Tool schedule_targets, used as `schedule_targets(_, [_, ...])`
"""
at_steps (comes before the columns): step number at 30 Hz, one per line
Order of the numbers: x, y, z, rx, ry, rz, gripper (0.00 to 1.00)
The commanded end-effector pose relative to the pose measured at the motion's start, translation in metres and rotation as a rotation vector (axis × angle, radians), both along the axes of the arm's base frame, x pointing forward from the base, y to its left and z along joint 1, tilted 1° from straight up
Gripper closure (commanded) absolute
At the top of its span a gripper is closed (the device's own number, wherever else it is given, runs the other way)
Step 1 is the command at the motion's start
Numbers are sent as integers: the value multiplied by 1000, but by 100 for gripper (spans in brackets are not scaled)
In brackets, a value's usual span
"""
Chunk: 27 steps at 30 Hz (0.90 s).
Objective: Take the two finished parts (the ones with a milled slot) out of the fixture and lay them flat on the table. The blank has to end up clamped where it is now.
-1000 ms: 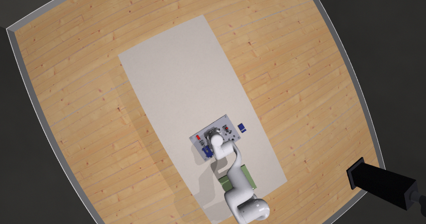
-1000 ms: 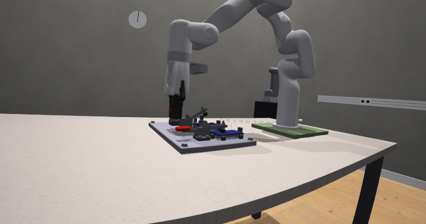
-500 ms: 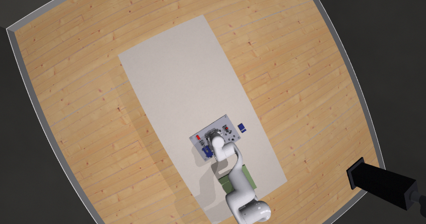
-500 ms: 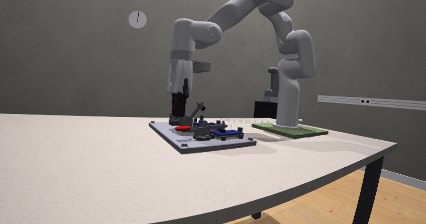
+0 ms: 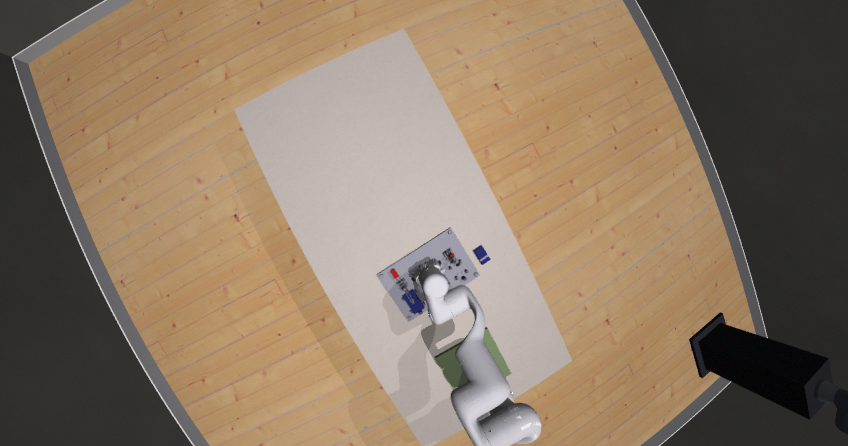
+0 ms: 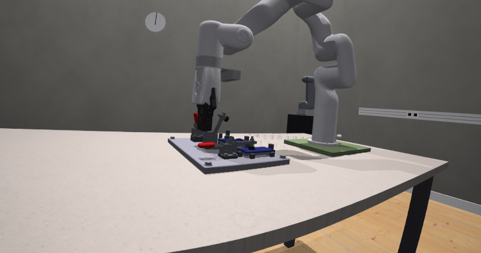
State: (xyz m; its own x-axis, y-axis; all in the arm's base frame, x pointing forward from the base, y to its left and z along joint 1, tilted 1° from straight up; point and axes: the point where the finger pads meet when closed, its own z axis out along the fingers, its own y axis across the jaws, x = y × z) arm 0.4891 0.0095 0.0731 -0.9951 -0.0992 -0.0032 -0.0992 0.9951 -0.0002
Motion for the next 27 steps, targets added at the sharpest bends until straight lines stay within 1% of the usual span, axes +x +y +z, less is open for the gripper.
schedule_targets(1, [-3,0,1,0,-1,0,100])
schedule_targets(27, [-10,-1,1,0,-1,0,100])
